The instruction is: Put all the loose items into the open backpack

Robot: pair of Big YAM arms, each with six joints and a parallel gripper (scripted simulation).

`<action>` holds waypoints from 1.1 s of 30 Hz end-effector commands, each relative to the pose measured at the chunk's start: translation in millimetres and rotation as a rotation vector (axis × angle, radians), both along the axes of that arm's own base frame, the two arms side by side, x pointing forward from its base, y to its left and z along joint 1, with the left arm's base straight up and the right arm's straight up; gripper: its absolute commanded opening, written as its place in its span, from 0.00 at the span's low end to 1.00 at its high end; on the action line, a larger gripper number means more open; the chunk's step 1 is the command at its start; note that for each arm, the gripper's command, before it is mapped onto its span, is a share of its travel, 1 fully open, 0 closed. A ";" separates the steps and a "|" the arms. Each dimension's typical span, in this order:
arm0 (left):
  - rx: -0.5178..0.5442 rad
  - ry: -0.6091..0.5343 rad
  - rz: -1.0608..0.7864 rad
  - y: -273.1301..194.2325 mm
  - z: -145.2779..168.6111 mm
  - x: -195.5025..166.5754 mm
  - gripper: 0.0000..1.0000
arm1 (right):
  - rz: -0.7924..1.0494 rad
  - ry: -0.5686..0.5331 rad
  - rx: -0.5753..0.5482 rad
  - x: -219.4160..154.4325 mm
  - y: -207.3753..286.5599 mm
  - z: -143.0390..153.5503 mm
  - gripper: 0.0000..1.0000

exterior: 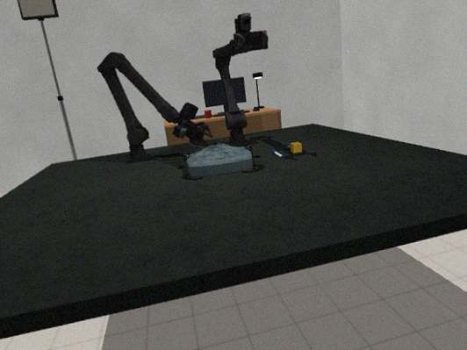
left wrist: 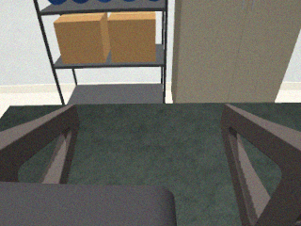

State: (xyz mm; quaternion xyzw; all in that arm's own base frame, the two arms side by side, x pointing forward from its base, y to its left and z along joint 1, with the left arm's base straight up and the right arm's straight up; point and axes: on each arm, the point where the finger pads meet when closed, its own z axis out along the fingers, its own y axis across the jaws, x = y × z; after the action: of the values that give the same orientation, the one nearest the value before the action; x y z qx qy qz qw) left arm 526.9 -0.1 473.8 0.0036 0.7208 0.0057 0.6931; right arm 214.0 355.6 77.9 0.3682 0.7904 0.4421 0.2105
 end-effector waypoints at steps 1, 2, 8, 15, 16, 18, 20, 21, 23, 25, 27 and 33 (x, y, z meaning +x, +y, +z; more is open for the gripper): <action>-0.006 -0.065 -0.001 -0.1 34.9 -3.1 0.90 | 0.008 -0.038 0.065 6.5 22.6 27.9 0.59; -0.006 -0.065 -0.001 -0.1 34.9 -3.1 0.90 | 0.008 -0.038 0.065 6.5 22.6 27.9 0.59; -0.006 -0.065 -0.001 -0.1 34.9 -3.1 0.90 | 0.008 -0.038 0.065 6.5 22.6 27.9 0.59; -0.006 -0.065 -0.001 -0.1 34.9 -3.1 0.90 | 0.014 -0.052 0.081 13.3 35.2 34.2 0.59; -0.006 -0.065 -0.001 -0.1 34.9 -3.1 0.90 | 0.008 -0.052 0.080 16.5 34.5 33.7 0.59; -0.006 -0.065 -0.001 -0.1 34.9 -3.1 0.90 | 0.005 -0.052 0.080 19.5 35.1 32.6 0.59; -0.006 -0.065 -0.001 -0.1 34.9 -3.1 0.90 | 0.005 -0.052 0.080 21.2 36.5 31.6 0.59; -0.006 -0.065 -0.001 -0.1 34.9 -3.1 0.90 | 0.005 -0.053 0.080 22.0 37.2 31.1 0.59; -0.006 -0.065 -0.001 -0.1 34.9 -3.1 0.90 | 0.005 -0.053 0.079 23.7 38.6 30.1 0.59; -0.006 -0.065 -0.001 -0.1 34.9 -3.1 0.90 | 0.005 -0.053 0.079 23.7 38.6 30.1 0.59; -0.006 -0.065 -0.001 -0.1 34.9 -3.1 0.90 | 0.005 -0.053 0.079 25.4 40.0 29.1 0.59; -0.006 -0.065 -0.001 -0.1 34.9 -3.1 0.90 | 0.005 -0.053 0.078 30.4 44.1 26.0 0.59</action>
State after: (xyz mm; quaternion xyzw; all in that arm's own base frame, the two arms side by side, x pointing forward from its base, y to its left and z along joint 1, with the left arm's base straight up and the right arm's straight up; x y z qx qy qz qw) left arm 526.9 -0.1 473.8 0.0036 0.7208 0.0057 0.6931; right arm 222.2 370.5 71.2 0.3646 0.7918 0.4438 0.2078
